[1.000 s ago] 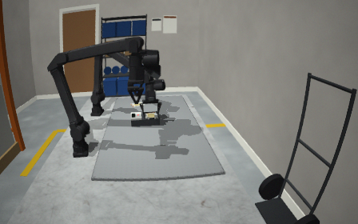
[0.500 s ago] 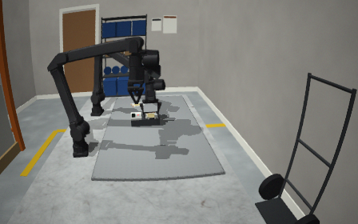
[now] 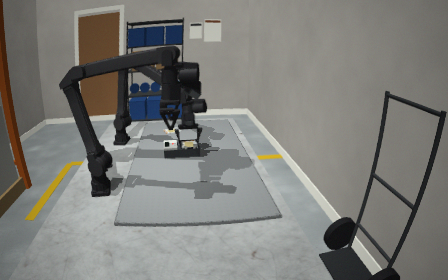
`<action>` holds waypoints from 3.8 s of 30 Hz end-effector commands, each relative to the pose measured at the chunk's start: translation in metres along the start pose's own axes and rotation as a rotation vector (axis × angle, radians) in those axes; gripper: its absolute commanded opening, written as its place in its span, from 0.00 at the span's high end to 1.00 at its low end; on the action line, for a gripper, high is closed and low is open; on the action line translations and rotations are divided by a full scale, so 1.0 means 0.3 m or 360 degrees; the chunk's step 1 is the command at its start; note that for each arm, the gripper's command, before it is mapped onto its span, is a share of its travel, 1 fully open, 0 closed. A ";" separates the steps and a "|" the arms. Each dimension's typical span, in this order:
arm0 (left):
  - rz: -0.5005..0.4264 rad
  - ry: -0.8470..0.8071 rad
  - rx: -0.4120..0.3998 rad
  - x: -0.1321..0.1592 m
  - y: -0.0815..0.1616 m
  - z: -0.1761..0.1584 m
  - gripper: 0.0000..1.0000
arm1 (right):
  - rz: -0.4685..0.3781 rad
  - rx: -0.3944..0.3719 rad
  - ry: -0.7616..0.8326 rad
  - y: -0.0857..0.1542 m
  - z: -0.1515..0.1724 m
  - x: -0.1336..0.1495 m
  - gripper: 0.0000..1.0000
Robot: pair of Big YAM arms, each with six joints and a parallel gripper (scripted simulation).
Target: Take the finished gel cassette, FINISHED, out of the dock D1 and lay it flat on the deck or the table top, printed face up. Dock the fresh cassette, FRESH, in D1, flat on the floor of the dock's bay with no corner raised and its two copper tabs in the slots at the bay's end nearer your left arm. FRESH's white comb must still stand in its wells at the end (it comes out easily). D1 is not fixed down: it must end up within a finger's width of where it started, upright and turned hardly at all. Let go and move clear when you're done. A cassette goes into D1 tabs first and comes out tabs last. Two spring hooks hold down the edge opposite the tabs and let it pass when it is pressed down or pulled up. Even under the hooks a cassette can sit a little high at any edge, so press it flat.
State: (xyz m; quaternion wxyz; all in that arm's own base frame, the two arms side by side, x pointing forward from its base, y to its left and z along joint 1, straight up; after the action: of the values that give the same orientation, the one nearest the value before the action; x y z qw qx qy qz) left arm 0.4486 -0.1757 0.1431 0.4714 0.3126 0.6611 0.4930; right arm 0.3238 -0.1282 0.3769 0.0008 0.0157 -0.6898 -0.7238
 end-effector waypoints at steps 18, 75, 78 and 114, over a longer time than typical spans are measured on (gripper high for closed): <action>-0.0072 -0.0028 -0.0082 -0.057 0.094 0.058 0.02 | -0.0029 0.0008 0.0011 0.062 -0.012 -0.029 0.00; -0.0062 -0.0027 -0.0072 -0.056 0.201 0.057 0.02 | -0.0029 0.0008 0.0011 0.062 -0.012 -0.029 0.00; -0.0062 -0.0027 -0.0072 -0.054 0.219 0.054 0.02 | -0.0029 0.0008 0.0011 0.062 -0.012 -0.029 0.00; 0.0037 0.0333 -0.0090 0.011 0.383 0.110 0.02 | -0.0029 0.0008 0.0011 0.062 -0.012 -0.029 0.00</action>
State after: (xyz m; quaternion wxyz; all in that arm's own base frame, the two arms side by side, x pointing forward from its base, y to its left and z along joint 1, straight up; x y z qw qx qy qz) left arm 0.4546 -0.1361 0.2152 0.4159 0.2962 0.6814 0.5243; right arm 0.3238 -0.1282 0.3769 0.0008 0.0157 -0.6898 -0.7238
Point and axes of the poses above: on each arm, the point where the finger pads meet when closed, its own y axis back along the fingers, its own z axis across the jaws, x = y × z, the point moved 7 cm from there along y, back along the fingers, and after that the axes turned 11 degrees about y, right-handed, at the moved point
